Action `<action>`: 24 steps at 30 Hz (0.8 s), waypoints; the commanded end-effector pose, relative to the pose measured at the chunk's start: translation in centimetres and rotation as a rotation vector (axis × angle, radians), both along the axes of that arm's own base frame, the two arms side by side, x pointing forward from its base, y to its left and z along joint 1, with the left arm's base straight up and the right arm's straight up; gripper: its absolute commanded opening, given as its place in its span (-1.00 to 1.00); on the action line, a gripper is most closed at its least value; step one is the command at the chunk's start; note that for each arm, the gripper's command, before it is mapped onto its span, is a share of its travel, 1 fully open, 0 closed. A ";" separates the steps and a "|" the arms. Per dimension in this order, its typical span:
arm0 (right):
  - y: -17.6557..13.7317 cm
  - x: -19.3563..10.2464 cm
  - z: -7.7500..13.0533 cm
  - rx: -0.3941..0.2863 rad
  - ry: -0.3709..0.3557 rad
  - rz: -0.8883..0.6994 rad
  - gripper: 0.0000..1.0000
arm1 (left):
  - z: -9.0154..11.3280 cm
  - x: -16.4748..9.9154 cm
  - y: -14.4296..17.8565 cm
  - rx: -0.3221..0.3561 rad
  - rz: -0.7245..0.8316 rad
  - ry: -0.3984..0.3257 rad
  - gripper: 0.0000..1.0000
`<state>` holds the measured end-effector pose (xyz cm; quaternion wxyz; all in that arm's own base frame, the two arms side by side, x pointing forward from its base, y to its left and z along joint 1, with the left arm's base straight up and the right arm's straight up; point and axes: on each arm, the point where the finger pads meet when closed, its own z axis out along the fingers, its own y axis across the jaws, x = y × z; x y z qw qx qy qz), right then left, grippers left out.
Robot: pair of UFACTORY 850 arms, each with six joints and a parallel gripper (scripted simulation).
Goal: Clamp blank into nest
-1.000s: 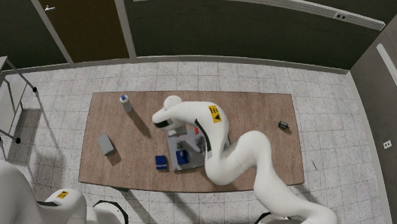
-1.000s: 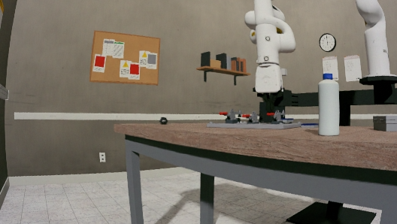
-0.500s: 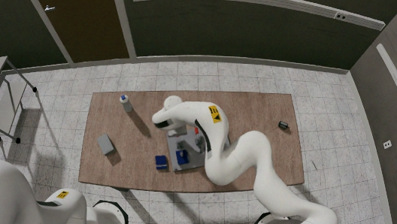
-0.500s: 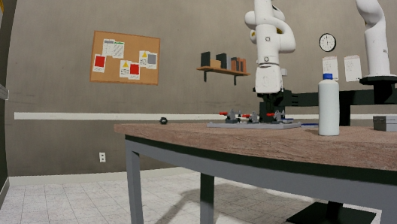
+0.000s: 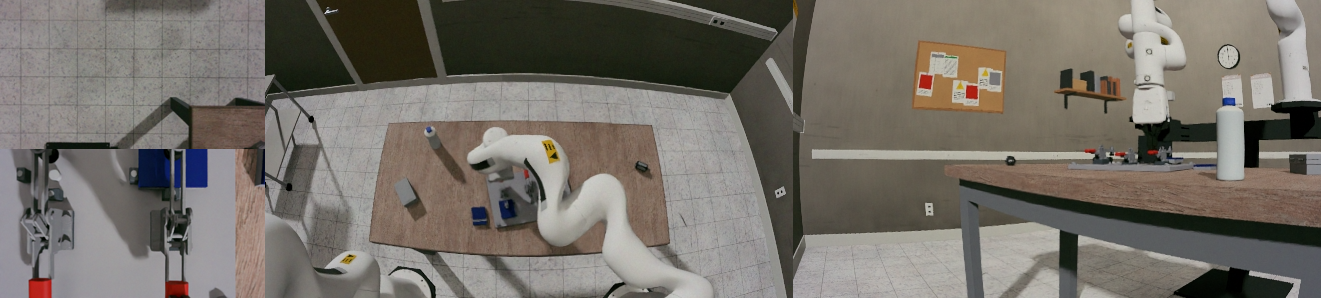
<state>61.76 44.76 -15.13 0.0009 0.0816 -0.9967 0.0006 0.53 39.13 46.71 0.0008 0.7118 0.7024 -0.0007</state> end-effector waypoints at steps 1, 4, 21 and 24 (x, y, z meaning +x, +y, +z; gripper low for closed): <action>0.1 0.2 0.4 0.002 -0.003 0.000 -1.00 | 0.1 0.0 0.0 0.002 0.000 0.000 1.00; 0.1 0.2 0.6 0.002 -0.003 0.000 -1.00 | 0.1 0.0 0.0 0.002 0.000 0.000 1.00; 0.1 0.2 3.3 0.002 -0.003 0.000 -1.00 | 0.1 0.0 0.0 0.002 0.000 0.000 1.00; 0.1 0.2 3.7 0.002 -0.003 0.000 -1.00 | 0.1 0.0 0.0 0.002 0.000 0.000 1.00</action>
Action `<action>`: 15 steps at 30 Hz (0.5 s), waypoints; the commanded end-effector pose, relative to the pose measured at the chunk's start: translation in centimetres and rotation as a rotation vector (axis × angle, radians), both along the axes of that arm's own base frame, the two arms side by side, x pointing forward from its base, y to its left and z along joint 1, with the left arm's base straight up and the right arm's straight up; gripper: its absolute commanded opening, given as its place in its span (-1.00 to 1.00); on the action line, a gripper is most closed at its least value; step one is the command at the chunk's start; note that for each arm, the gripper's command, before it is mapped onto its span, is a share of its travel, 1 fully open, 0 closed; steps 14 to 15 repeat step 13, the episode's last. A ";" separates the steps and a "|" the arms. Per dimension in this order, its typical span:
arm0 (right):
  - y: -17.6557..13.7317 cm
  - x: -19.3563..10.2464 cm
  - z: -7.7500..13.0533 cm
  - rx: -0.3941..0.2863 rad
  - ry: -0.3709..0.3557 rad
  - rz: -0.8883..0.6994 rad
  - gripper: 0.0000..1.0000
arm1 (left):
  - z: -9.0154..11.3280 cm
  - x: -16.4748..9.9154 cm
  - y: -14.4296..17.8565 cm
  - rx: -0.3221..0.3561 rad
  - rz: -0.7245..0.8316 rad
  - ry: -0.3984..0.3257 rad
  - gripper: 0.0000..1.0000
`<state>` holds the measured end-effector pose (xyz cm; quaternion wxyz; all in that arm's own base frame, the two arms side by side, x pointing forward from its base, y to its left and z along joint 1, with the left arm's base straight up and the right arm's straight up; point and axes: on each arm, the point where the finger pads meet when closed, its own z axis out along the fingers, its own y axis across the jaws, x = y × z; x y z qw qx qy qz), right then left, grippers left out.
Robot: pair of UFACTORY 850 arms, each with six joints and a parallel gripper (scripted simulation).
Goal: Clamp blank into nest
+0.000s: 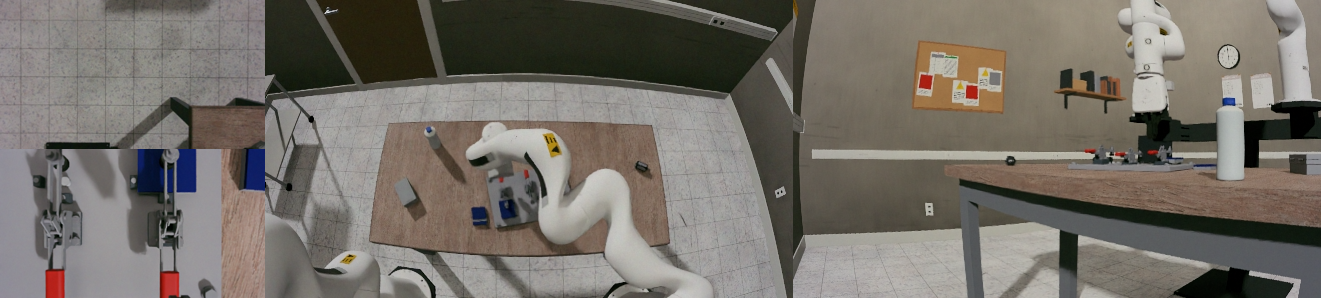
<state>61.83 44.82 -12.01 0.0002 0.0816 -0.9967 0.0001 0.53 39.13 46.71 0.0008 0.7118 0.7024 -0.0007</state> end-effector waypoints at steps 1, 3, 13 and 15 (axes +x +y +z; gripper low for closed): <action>0.1 0.1 0.8 0.001 -0.002 0.000 -1.00 | 0.1 0.0 0.0 0.002 0.000 0.000 1.00; 0.1 0.1 1.0 0.001 -0.002 0.000 -1.00 | 0.1 0.0 0.0 0.002 0.000 0.000 1.00; 0.1 0.1 1.0 0.001 -0.002 0.000 -1.00 | 0.1 0.0 0.0 0.002 0.000 0.000 1.00; 0.1 0.1 1.0 0.001 -0.002 0.000 -1.00 | 0.1 0.0 0.0 0.002 0.000 0.000 1.00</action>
